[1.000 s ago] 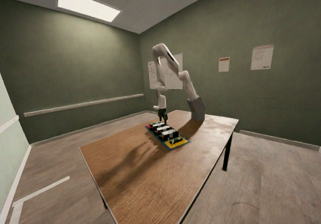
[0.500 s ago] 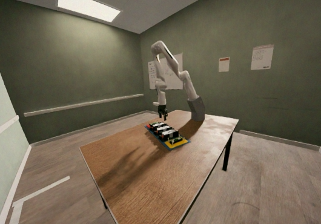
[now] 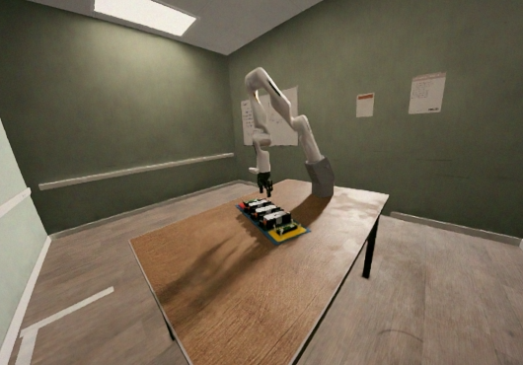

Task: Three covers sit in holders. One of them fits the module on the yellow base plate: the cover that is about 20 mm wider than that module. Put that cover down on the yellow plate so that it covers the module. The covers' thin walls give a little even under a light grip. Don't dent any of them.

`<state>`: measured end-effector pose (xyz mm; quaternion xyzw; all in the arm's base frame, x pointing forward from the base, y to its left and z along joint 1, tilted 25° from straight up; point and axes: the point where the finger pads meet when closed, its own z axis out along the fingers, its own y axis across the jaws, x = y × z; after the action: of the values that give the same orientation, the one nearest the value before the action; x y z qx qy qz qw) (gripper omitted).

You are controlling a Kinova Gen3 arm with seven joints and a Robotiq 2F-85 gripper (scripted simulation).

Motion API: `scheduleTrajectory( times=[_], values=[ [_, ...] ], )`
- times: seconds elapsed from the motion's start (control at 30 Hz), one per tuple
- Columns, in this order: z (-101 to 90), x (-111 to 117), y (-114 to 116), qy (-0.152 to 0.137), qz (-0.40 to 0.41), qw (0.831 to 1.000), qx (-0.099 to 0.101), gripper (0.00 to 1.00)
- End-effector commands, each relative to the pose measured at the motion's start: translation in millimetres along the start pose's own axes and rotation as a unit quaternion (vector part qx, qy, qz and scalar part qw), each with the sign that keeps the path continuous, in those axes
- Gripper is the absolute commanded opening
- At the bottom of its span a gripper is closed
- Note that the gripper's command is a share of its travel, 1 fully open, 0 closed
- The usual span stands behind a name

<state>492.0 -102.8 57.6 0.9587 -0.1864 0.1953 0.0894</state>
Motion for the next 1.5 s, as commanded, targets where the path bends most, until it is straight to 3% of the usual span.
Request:
scheduleTrajectory(
  times=[0.0, 1.47],
  values=[
    [0.9, 0.5, -0.4, 0.001, 0.000, 1.000, 0.000, 1.00],
    [6.4, 0.4, -0.2, 0.001, 0.000, 1.000, 0.000, 1.00]
  ],
)
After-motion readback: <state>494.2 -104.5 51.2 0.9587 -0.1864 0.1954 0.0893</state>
